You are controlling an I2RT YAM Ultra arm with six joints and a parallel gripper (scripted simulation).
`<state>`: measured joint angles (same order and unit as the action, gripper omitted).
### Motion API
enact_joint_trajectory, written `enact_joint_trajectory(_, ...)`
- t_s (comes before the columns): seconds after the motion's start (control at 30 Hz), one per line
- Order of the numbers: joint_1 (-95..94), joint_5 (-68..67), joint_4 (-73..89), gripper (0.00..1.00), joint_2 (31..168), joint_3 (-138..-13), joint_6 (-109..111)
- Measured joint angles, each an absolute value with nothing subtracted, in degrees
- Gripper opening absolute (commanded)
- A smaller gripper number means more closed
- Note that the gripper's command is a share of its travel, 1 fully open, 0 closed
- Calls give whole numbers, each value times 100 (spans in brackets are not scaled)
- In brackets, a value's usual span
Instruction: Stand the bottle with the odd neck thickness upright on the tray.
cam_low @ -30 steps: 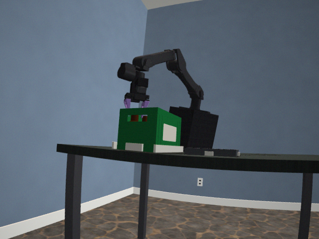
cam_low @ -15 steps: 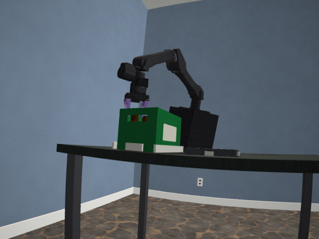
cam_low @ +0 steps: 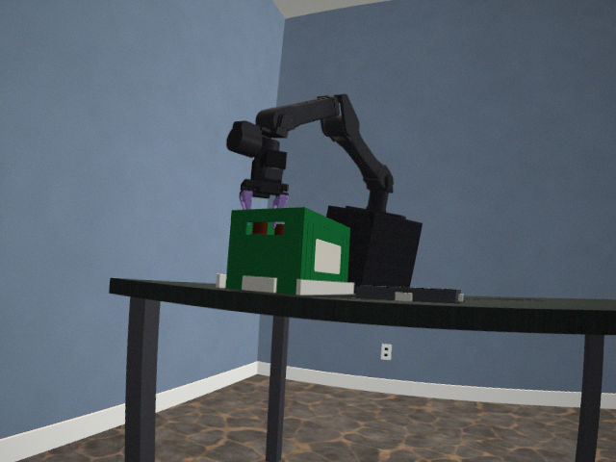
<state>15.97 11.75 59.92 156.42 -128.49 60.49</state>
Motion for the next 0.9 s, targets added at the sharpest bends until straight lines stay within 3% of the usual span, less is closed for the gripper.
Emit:
enact_joint_trajectory(0.4, 1597, 1175, 5992, 61, 15642, -12849, 6049)
enact_joint_trajectory(0.43, 1597, 1175, 5992, 0, 15642, -12849, 6049)
enact_joint_trajectory(0.9, 1597, 1184, 5942, 0, 15646, -12849, 6045)
